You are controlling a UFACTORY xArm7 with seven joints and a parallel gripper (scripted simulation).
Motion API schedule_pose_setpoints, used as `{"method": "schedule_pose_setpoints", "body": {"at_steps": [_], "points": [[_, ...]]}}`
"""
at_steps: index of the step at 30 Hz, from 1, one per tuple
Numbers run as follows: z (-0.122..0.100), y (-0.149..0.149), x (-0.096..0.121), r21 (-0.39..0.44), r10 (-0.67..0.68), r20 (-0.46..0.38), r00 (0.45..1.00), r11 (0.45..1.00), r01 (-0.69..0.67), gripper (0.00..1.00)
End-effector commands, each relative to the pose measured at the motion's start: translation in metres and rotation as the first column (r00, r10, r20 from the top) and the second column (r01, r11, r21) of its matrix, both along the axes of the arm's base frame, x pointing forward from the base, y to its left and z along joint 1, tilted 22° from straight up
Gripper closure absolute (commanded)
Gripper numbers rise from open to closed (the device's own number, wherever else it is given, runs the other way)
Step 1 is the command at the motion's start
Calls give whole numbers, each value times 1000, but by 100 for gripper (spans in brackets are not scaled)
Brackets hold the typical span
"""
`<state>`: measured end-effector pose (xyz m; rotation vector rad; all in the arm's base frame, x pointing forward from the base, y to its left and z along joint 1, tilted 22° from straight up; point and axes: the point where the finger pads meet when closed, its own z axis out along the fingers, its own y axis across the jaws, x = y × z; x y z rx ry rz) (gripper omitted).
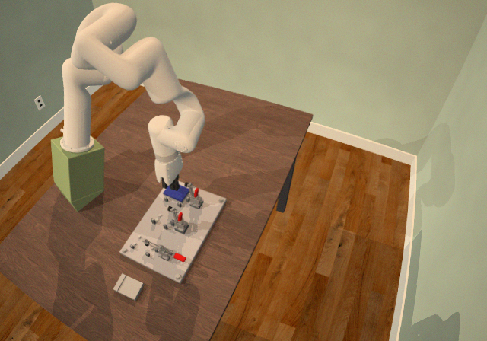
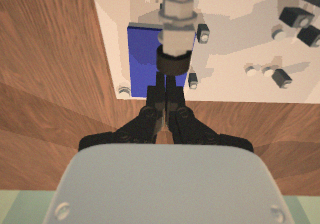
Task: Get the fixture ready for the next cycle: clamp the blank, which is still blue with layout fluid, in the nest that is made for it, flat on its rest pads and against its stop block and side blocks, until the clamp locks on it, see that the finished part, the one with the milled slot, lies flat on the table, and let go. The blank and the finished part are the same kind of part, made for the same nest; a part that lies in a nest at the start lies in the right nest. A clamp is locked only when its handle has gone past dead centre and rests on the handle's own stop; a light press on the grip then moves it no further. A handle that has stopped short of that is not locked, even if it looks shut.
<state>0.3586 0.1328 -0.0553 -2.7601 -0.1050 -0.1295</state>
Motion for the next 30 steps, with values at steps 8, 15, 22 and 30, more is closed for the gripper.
{"method": "schedule_pose_setpoints", "body": {"at_steps": [8, 15, 22, 30], "points": [[-3, 0, -46, -1, 0, 1, 1000, 1000, 1, 100], [-5, 1, -68, -1, 0, 1, 1000, 1000, 0, 100], [-5, 1, -77, -1, 0, 1, 1000, 1000, 1, 100], [-11, 3, -76, -1, 0, 1, 1000, 1000, 0, 100]]}}
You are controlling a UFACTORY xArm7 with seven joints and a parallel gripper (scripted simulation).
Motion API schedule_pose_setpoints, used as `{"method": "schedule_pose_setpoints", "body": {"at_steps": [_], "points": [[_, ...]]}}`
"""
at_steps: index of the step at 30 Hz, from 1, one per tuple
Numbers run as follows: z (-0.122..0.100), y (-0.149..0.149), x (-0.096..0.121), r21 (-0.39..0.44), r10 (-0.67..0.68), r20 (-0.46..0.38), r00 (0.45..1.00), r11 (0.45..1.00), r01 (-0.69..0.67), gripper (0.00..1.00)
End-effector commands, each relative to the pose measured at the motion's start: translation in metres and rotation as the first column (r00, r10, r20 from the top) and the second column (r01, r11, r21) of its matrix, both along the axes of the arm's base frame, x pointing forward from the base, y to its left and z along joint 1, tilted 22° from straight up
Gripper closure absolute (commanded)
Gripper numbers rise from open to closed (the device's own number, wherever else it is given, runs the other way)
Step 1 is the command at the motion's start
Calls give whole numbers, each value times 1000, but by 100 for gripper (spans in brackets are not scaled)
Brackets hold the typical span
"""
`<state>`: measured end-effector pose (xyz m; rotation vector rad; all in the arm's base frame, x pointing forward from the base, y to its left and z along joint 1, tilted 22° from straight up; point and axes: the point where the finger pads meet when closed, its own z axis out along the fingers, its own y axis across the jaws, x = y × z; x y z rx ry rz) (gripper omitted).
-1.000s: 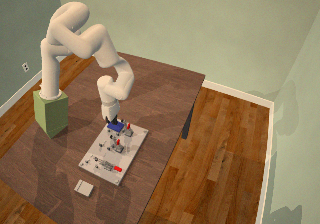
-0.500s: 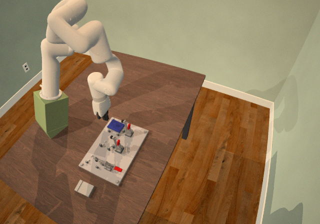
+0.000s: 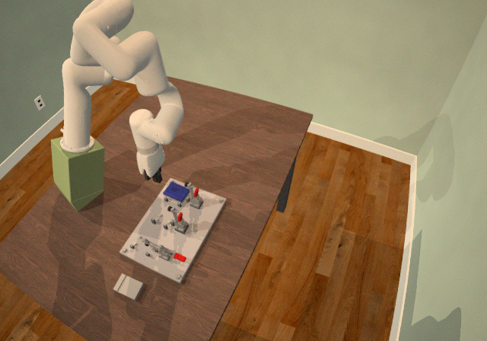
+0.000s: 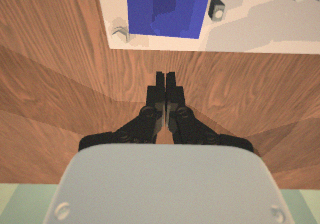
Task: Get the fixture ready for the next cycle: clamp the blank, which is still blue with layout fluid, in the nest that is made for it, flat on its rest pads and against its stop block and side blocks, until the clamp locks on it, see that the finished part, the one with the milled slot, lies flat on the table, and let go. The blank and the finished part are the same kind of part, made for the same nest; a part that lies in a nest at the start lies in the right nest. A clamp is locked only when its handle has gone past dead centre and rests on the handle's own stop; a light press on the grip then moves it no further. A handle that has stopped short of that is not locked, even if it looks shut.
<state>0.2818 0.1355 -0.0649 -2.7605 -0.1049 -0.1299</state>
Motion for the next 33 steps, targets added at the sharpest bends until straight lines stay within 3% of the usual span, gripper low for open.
{"method": "schedule_pose_setpoints", "body": {"at_steps": [1, 10, 33], "points": [[-4, 1, 1, -1, 0, 1, 1000, 1000, 0, 100], [-28, 11, 3, -1, 0, 1, 1000, 1000, 0, 100], [-32, 12, 4, -1, 0, 1, 1000, 1000, 0, 100]]}}
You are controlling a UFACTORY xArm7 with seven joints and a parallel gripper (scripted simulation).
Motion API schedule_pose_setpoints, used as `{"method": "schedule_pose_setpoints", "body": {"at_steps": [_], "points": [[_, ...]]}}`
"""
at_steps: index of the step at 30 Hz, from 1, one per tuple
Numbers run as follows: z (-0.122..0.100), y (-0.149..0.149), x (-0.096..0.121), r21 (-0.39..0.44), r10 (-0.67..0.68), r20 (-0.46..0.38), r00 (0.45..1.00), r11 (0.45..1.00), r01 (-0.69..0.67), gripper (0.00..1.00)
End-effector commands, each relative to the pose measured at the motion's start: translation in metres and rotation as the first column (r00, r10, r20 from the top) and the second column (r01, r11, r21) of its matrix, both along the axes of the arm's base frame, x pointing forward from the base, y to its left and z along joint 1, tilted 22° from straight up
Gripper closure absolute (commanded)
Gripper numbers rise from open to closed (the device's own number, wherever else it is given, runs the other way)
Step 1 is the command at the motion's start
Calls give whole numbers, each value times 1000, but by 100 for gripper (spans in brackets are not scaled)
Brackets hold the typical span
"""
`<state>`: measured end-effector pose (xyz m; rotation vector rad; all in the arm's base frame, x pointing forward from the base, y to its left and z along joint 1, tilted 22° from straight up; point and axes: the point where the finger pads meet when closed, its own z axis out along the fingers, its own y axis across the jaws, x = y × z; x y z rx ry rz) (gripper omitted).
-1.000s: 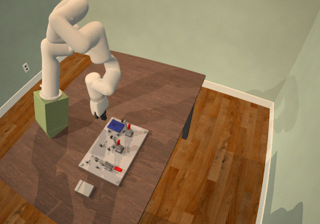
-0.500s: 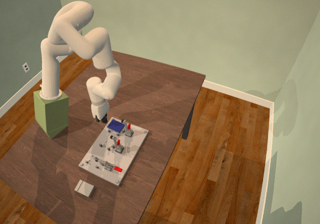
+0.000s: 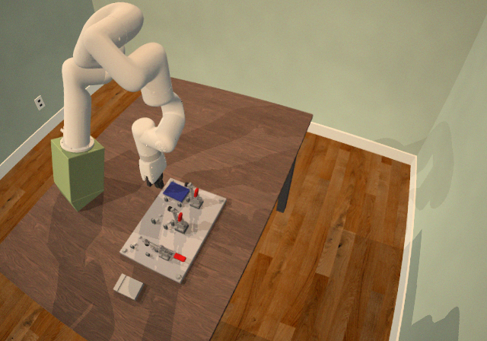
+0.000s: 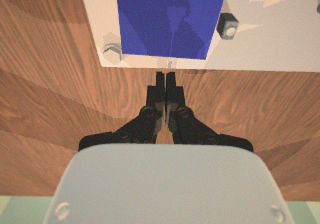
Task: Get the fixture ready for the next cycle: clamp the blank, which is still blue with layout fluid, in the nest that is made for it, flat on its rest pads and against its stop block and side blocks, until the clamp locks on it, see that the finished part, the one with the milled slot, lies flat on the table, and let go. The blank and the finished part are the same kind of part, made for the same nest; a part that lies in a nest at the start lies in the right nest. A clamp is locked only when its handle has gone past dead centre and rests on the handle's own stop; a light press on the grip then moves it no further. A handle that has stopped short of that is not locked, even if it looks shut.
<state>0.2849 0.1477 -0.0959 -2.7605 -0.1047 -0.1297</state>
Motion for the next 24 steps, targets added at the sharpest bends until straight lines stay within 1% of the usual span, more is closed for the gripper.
{"method": "schedule_pose_setpoints", "body": {"at_steps": [1, 24], "points": [[-1, 0, 1, -1, 0, 1, 1000, 1000, 0, 100], [-1, 0, 5, -1, 0, 1, 1000, 1000, 0, 100]]}}
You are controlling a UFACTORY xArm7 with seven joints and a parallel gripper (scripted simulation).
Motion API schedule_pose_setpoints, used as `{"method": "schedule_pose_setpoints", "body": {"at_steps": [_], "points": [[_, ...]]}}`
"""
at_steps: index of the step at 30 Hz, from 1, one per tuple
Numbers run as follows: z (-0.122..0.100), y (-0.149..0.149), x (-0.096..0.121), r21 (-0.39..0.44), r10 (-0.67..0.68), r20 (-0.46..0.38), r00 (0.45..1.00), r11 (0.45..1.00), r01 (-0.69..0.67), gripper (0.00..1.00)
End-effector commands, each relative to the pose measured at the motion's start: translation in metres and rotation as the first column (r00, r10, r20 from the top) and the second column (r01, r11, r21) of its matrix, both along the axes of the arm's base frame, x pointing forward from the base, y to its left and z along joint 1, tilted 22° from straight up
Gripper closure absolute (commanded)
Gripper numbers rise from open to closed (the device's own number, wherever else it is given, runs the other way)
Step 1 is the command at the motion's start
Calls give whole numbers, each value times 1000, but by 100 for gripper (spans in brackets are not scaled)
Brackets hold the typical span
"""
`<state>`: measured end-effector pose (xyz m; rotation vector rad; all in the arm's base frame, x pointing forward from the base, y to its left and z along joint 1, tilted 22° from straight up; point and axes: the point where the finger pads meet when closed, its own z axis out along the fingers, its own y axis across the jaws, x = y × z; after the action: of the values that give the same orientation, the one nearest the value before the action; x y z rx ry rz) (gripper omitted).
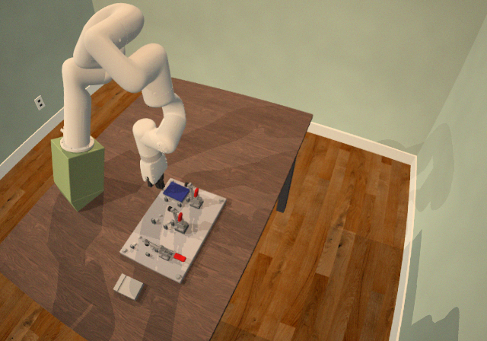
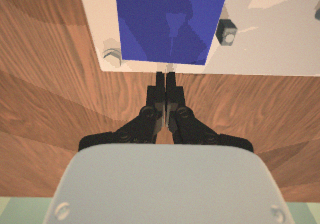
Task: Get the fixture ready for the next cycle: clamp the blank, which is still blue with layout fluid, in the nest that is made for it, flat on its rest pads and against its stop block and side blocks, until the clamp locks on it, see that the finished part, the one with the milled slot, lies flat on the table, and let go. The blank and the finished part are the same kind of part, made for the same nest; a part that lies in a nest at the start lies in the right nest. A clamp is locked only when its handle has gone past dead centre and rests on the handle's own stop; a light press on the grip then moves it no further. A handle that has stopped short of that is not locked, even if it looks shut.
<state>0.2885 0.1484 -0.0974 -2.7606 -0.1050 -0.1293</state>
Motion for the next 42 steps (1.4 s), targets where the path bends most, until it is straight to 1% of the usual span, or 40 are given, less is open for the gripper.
{"method": "schedule_pose_setpoints", "body": {"at_steps": [1, 42], "points": [[0, 0, 1, -1, 0, 1, 1000, 1000, 0, 100], [1, 0, 9, -1, 0, 1, 1000, 1000, 0, 100]]}}
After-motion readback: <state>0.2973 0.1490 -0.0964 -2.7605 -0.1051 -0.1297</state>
